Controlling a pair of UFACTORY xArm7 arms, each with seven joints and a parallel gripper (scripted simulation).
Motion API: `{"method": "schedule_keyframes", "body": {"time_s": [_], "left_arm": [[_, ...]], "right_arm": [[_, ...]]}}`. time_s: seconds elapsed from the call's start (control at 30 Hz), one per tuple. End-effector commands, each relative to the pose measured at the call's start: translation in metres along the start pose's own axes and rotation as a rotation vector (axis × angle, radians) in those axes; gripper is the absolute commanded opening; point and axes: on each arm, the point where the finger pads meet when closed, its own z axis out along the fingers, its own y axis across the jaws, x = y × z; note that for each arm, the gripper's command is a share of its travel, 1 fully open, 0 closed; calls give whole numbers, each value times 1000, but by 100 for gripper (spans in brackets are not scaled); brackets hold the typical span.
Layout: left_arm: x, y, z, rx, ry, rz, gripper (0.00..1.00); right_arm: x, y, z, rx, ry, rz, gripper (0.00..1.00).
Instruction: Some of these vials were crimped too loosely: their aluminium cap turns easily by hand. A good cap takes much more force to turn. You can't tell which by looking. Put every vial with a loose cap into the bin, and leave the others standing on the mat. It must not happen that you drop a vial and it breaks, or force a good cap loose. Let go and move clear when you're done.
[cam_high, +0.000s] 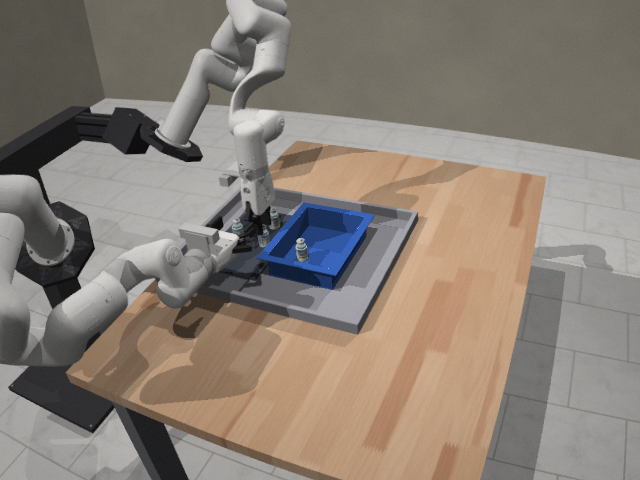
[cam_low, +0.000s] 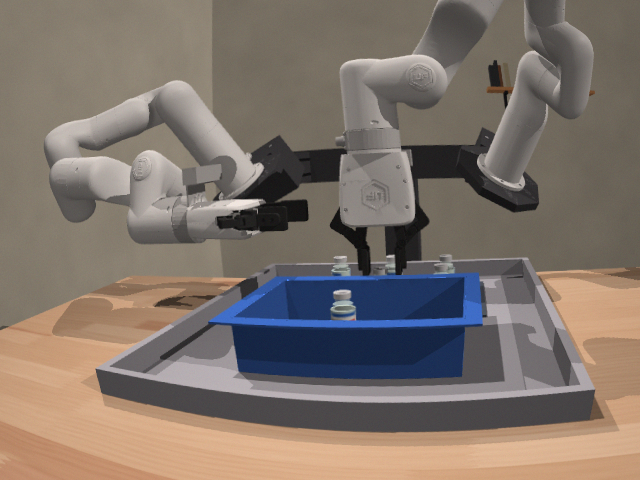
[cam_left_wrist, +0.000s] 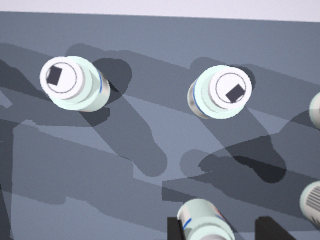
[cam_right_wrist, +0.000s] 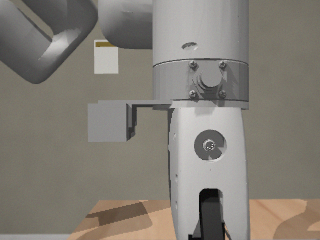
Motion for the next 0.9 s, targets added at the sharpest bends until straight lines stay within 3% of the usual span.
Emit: {"method": "schedule_keyframes", "body": {"time_s": [0.0,0.87], "left_arm": [[-1,-2,-2,4,-3,0,44],[-1,-1,-2,4,-3,0,42]], "right_arm": [[2,0,1,1,3,-3,100],[2,0,1,1,3,-3,100]]}}
